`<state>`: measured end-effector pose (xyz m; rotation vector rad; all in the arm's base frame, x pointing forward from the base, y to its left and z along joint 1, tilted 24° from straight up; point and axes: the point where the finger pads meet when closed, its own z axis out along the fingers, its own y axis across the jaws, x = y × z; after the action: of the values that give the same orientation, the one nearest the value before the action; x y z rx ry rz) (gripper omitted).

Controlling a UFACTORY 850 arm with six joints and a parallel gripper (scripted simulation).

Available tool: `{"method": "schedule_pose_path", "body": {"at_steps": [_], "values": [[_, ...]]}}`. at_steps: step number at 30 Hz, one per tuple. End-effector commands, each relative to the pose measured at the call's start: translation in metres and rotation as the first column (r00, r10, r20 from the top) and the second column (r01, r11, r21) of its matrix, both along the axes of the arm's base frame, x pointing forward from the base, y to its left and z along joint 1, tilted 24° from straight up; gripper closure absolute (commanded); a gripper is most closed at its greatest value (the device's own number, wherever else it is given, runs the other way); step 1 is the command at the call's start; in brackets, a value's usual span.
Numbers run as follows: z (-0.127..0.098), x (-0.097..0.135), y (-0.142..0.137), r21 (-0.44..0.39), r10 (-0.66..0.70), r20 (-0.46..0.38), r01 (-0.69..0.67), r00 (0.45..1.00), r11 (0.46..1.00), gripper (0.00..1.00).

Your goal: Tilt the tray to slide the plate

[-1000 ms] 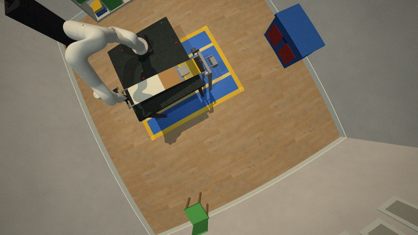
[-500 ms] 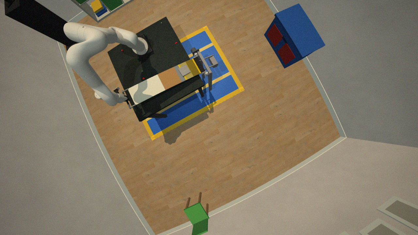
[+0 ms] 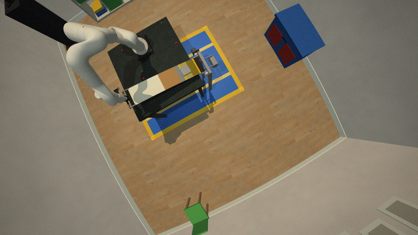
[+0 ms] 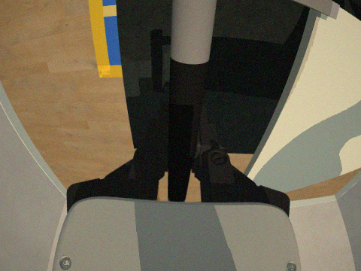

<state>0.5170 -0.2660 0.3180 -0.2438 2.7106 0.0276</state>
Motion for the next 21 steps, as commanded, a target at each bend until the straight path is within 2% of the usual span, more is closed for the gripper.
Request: {"method": "schedule_pose_path", "body": {"at_steps": [1,4,6,7,10,12,21], "values": [[0.002,0.001,-0.001,0.001,0.001,0.003,-0.001,1.000,1.000,1.00],[0.049,-0.022,0.006,0.001,0.001,0.003,-0.001,1.000,1.000,1.00],[0.066,-0.030,0.009,0.001,0.001,0.003,-0.001,1.000,1.000,1.00],[0.061,-0.028,0.008,0.001,0.001,0.003,-0.001,1.000,1.000,1.00],[0.015,-0.005,0.001,0.001,0.001,0.003,-0.001,1.000,1.000,1.00],[-0.002,0.003,-0.001,0.001,0.001,0.003,-0.001,1.000,1.000,1.00],[-0.002,0.003,-0.001,0.001,0.001,0.003,-0.001,1.000,1.000,1.00]]}}
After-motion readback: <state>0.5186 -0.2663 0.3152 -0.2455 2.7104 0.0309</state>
